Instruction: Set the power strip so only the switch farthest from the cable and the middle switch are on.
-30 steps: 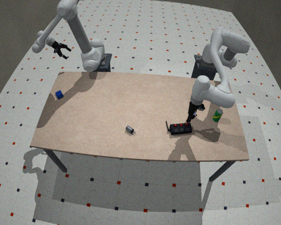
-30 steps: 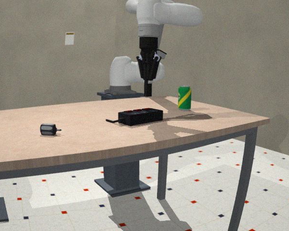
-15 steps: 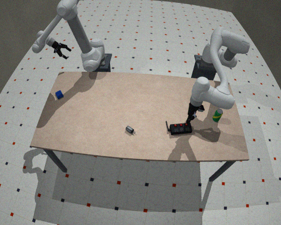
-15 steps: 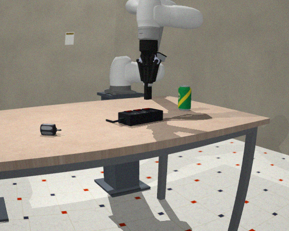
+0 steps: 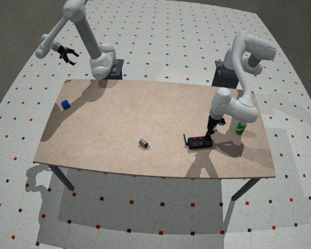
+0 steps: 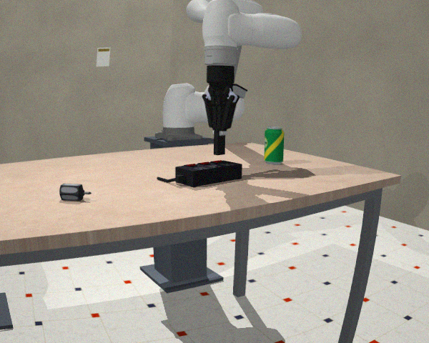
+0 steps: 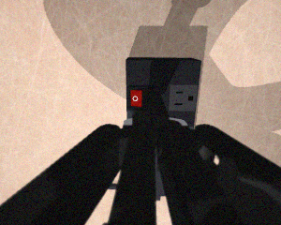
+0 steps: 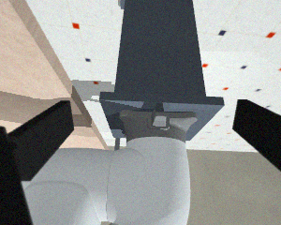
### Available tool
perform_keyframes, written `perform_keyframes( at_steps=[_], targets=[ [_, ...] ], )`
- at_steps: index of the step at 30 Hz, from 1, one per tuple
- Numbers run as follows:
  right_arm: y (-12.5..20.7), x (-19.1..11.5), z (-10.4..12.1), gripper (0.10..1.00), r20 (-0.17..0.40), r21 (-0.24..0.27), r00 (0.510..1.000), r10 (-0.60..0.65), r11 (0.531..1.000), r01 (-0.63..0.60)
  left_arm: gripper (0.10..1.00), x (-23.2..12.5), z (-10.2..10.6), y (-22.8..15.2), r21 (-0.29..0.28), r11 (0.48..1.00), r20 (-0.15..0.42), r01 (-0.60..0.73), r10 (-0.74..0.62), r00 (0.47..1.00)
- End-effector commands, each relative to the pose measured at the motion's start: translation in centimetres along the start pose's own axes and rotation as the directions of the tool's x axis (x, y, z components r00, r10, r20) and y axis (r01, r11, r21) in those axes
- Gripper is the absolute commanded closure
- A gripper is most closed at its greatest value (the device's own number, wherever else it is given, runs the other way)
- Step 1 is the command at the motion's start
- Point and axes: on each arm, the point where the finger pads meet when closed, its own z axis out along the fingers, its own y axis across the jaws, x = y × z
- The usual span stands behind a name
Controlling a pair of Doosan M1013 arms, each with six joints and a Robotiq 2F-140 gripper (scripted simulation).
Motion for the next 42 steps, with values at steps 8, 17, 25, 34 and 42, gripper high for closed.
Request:
perform_keyframes(
  at_steps=[8,17,25,34,42],
  targets=[
    [-0.01,0.00,-0.04,0.098,-0.001,0.000,1.000,0.000,1.000,0.000,0.999,-0.02,0.57,0.06,-0.002,1.000,0.001,0.000,0.000,1.000],
    [-0.01,0.00,-0.04,0.098,-0.001,0.000,1.000,0.000,1.000,0.000,0.999,-0.02,0.85,0.06,-0.002,1.000,0.001,0.000,0.000,1.000],
    [-0.01,0.00,-0.04,0.098,-0.001,0.000,1.000,0.000,1.000,0.000,0.999,-0.02,0.89,0.06,-0.002,1.000,0.001,0.000,0.000,1.000],
    [-0.01,0.00,-0.04,0.098,-0.001,0.000,1.000,0.000,1.000,0.000,0.999,-0.02,0.89,0.06,-0.002,1.000,0.001,0.000,0.000,1.000],
    [-0.01,0.00,-0.04,0.098,-0.001,0.000,1.000,0.000,1.000,0.000,0.999,-0.02,0.89,0.06,-0.002,1.000,0.001,0.000,0.000,1.000]
  ],
)
